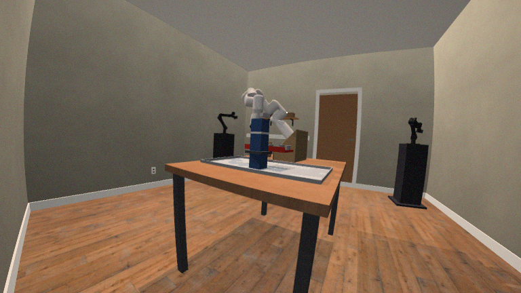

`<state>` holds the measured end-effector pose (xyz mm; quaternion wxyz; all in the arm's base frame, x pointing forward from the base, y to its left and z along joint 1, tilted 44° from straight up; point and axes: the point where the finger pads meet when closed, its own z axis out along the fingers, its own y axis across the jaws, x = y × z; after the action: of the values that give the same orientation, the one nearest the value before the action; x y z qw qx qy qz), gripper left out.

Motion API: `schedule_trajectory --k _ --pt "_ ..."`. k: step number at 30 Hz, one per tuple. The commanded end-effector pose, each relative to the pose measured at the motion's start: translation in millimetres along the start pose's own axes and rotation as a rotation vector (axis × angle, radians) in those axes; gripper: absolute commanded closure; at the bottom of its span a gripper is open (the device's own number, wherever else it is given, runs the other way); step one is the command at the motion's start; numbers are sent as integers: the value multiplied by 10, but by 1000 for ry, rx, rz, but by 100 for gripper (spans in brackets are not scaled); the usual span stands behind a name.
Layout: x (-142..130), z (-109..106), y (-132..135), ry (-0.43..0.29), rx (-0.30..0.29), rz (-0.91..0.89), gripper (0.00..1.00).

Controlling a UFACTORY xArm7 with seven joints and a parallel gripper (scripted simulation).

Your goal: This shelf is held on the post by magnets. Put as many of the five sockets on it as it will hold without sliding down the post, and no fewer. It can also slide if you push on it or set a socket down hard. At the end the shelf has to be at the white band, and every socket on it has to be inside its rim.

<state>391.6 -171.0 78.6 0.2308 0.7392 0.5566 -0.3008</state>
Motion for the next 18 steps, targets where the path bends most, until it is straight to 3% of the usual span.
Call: schedule_trajectory --k 1,12,18 --pt "9 74 22 2 -6 0 39" --pt "9 96 22 2 -6 0 39" --pt "11 234 26 2 -6 0 39"
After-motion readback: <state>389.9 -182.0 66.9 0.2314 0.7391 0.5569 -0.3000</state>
